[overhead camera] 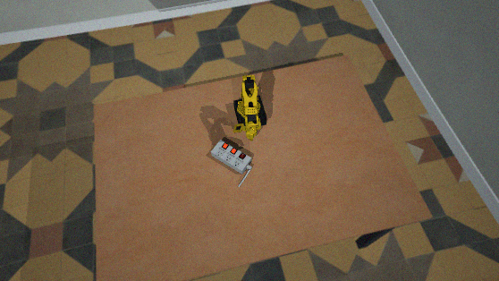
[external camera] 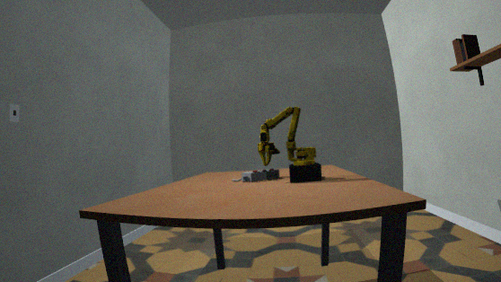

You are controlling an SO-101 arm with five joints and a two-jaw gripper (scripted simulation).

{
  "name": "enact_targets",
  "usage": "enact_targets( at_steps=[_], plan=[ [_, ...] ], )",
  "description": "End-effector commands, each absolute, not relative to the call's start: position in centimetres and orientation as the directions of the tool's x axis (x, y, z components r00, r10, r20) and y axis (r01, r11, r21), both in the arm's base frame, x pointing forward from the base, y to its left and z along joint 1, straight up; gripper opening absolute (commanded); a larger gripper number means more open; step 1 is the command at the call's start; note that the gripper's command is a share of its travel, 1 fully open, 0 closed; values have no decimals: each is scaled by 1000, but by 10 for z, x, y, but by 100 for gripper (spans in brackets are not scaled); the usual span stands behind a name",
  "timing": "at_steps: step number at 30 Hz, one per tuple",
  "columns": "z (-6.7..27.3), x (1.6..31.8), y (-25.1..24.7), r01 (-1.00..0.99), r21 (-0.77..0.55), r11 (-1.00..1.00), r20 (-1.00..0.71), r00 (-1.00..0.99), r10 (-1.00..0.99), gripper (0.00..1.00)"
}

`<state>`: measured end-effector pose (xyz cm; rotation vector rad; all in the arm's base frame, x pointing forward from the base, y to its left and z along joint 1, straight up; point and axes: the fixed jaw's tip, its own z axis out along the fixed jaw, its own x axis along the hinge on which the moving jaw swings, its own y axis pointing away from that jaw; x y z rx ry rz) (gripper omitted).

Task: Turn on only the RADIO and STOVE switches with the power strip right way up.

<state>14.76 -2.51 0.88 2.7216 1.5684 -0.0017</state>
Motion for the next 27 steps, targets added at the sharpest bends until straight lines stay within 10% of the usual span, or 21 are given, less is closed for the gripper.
enact_targets(
  at_steps=[1,27],
  plan=[
    [8,147,-23,875,0,-484,0,484,875,0],
    [8,150,-24,874,0,-486,0,486,874,0]
  ],
)
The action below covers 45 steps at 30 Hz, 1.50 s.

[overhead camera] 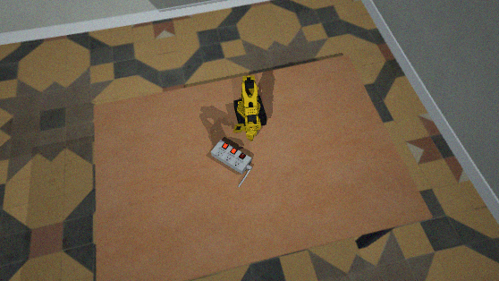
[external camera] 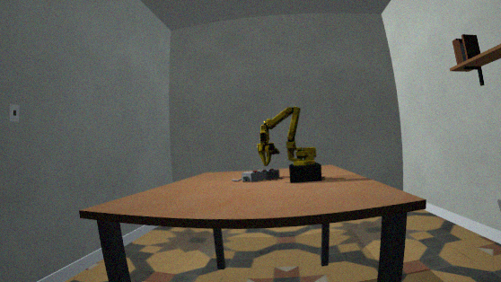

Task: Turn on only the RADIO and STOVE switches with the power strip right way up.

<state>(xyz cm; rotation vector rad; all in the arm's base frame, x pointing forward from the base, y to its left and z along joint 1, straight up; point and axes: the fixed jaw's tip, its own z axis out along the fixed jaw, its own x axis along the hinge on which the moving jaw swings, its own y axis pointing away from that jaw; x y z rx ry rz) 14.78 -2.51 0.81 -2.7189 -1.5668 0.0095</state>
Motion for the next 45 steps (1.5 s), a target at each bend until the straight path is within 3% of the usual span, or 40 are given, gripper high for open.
enact_targets(
  at_steps=[1,23,45],
  plan=[
    [8,150,-24,874,0,-486,0,486,874,0],
    [9,155,-26,870,0,-494,0,494,870,0],
    [0,208,-81,745,0,-667,0,667,745,0]
  ],
)
